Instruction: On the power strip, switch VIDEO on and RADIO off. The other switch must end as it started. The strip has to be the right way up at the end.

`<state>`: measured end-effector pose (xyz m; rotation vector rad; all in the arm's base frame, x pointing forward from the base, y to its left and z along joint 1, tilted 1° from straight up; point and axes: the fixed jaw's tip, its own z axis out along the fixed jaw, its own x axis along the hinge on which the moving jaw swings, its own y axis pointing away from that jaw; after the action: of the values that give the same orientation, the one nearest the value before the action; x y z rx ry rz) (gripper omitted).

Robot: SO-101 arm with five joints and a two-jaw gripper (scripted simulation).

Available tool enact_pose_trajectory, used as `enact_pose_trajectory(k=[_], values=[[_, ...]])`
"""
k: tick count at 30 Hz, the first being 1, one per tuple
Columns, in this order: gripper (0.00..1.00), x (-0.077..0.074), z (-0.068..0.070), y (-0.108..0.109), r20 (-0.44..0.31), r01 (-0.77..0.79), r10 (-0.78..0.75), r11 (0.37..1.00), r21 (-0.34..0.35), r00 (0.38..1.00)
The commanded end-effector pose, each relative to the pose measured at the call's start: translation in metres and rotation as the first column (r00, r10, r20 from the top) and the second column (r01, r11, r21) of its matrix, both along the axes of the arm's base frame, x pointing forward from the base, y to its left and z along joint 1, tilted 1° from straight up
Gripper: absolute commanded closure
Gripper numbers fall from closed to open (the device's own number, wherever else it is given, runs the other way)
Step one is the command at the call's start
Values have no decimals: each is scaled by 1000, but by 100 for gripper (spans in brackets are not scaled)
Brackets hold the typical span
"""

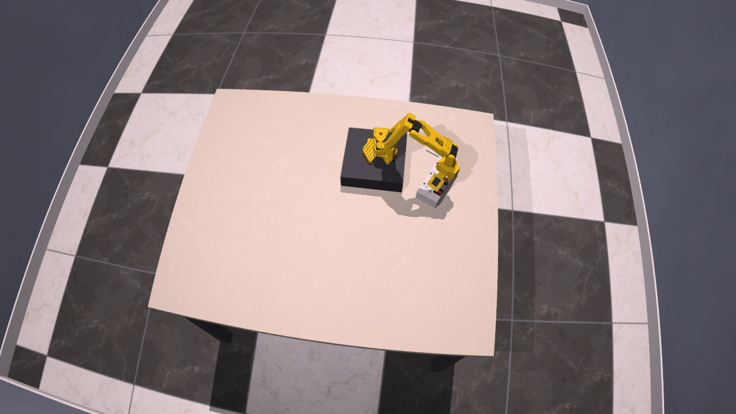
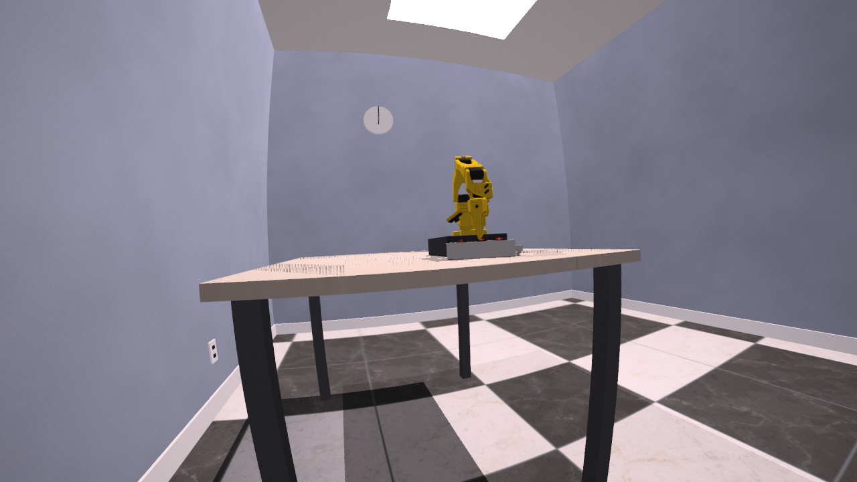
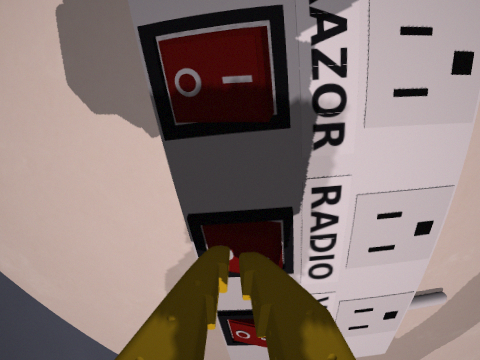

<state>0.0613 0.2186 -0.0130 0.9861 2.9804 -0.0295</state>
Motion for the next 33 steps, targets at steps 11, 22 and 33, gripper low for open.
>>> enact_pose_trajectory(k=[11, 22, 33], values=[[100, -2, 12, 3, 0, -19, 19, 1000, 5, 1000], [100, -7, 12, 4, 0, -45, 45, 999, 5, 999], [100, -31, 12, 9, 0, -151, 151, 989, 4, 989]])
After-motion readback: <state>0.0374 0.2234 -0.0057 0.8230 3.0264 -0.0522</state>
